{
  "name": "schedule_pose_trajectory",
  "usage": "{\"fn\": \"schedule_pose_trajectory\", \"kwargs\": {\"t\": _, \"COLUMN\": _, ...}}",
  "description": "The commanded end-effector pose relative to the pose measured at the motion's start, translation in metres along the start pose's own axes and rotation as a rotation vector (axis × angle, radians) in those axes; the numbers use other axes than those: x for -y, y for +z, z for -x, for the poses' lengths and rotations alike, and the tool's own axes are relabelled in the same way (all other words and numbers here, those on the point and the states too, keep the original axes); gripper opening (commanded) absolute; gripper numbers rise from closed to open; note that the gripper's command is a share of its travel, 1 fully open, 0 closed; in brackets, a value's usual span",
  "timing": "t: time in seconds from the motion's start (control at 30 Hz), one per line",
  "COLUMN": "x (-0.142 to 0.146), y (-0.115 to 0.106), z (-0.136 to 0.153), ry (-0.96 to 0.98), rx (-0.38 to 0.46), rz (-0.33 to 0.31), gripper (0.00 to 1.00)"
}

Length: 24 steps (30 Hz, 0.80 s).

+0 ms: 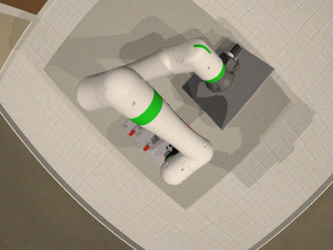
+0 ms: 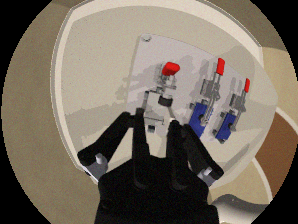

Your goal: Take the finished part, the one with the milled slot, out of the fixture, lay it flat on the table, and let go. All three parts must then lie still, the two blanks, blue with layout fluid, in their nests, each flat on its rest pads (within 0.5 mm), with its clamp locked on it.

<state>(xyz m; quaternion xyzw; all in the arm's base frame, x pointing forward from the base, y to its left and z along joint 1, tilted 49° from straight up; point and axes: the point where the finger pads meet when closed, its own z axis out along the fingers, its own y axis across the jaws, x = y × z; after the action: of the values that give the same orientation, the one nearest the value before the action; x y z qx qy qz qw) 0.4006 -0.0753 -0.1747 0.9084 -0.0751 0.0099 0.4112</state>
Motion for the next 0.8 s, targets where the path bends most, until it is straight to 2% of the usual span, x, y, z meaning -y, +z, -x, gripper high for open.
{"fn": "schedule_pose_trajectory", "kwargs": {"t": 0.0, "x": 0.0000, "y": 0.0001, "z": 0.0002, "ry": 0.000, "rx": 0.000, "rz": 0.000, "gripper": 0.00}}
{"fn": "schedule_pose_trajectory", "kwargs": {"t": 0.77, "x": 0.0000, "y": -0.0033, "z": 0.0002, "ry": 0.000, "rx": 0.001, "rz": 0.000, "gripper": 0.00}}
